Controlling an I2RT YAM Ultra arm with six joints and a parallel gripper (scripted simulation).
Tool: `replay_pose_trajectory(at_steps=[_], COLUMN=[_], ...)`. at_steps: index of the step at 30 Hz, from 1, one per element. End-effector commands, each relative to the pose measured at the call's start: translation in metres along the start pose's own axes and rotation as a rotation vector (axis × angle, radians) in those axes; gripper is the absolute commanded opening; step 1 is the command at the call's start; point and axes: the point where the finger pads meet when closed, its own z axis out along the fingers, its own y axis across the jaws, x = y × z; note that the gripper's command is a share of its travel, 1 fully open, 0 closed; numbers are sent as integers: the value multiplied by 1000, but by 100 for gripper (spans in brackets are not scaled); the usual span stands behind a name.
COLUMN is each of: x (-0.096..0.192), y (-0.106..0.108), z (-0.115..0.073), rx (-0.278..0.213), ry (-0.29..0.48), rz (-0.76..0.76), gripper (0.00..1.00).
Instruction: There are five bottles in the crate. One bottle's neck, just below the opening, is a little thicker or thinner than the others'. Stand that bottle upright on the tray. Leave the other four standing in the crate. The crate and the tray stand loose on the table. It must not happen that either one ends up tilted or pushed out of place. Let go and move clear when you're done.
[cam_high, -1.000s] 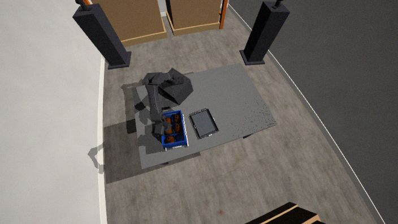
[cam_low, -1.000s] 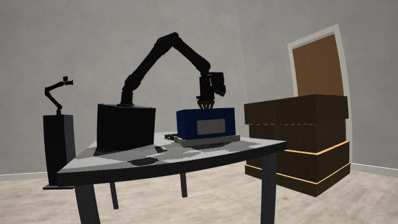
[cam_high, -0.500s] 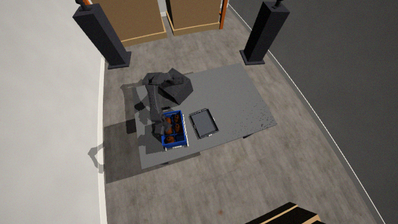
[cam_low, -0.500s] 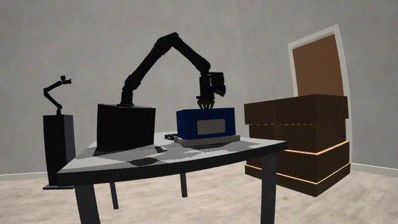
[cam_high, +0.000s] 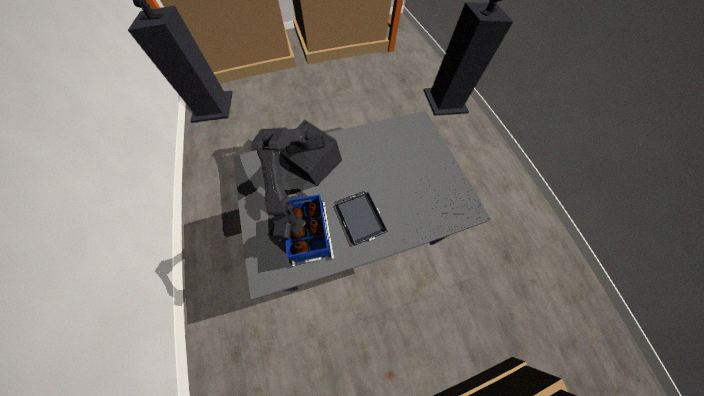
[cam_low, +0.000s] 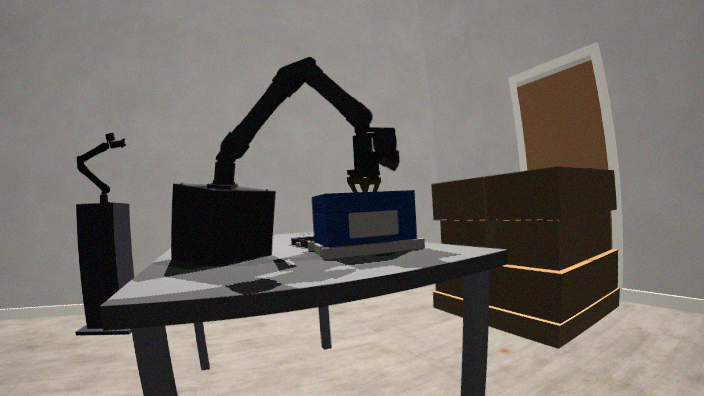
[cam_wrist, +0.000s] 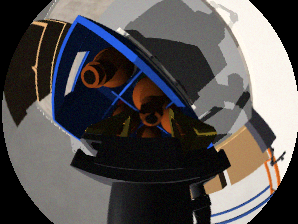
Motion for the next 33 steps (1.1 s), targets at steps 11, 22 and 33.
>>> replay_pose_trajectory(at_steps=[11,22,33], x=[-7,-7,-10], y=[-2,-2,0], z=[-4,-4,-17], rx=[-3,-3,-8], ry=[-28,-28,-37], rz=[5,5,5], gripper=[61,61,61])
